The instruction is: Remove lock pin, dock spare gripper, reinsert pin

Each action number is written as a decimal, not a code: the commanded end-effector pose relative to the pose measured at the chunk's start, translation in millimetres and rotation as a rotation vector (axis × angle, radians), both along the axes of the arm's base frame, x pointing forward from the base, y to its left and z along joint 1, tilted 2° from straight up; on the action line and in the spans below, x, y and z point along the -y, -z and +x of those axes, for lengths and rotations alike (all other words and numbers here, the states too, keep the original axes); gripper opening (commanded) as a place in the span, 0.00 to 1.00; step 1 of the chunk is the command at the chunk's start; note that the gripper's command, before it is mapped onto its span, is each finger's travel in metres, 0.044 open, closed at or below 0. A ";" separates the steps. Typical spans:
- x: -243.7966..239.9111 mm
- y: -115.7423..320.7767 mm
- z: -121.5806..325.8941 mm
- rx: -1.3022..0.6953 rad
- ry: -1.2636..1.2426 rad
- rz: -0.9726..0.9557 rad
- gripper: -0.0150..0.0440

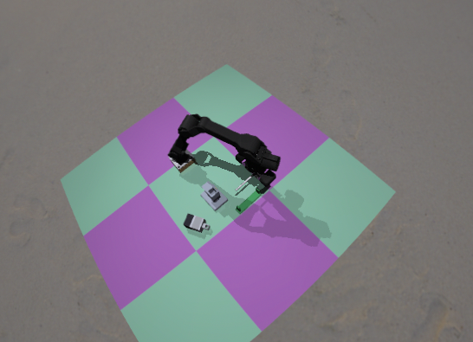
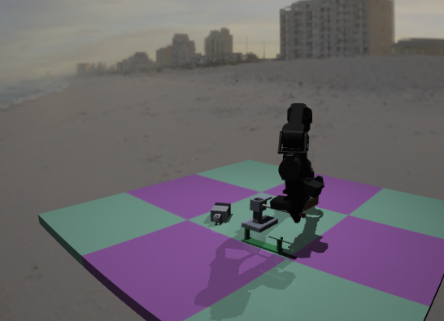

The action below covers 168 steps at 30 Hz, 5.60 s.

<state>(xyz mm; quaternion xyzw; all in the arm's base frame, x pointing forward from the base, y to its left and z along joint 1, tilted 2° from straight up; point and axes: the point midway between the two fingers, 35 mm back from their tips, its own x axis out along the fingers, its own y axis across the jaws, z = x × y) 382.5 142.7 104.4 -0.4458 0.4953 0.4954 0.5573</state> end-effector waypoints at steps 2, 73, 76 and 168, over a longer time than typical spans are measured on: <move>-0.6 -1.5 12.1 0.003 -0.004 0.001 0.25; -1.1 67.2 40.1 0.030 -0.009 0.007 0.25; -1.1 67.2 40.1 0.030 -0.009 0.007 0.25; 62.5 27.4 30.6 0.047 -0.004 -0.036 0.56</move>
